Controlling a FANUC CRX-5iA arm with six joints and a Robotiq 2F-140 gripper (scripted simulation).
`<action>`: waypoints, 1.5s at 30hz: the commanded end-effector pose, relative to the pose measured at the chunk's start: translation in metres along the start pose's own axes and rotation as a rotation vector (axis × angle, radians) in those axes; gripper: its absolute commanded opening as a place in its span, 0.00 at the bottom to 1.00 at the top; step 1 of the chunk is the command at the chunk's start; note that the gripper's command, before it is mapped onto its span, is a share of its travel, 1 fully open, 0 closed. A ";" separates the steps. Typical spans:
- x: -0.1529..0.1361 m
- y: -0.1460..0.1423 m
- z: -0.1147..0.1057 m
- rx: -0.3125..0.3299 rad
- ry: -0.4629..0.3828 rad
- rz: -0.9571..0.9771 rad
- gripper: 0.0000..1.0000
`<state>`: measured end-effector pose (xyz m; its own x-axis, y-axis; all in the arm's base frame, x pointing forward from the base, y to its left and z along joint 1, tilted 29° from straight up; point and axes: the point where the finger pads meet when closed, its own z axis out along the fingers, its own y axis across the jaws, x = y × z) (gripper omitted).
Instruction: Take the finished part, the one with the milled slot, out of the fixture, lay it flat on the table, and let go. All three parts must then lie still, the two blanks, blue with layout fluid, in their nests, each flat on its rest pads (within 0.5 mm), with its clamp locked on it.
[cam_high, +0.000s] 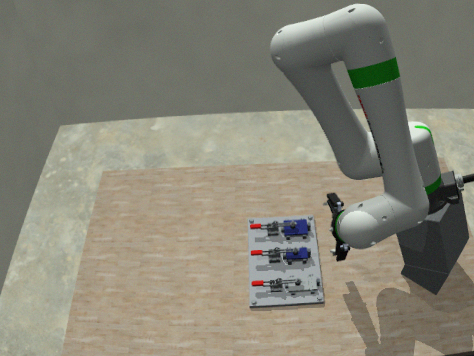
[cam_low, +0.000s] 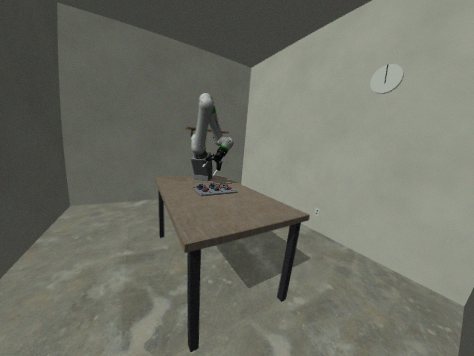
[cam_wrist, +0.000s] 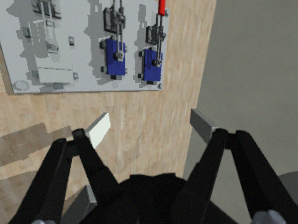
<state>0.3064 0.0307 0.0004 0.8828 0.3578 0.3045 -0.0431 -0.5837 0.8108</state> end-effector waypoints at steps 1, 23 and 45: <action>0.002 0.000 -0.001 0.008 0.003 0.018 1.00; 0.073 0.017 -0.037 0.348 0.047 0.795 1.00; 0.088 0.026 -0.045 0.427 0.039 0.975 1.00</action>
<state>0.3619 0.0797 0.0709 0.5395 -0.3831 0.7498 -0.5488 -0.8353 -0.0319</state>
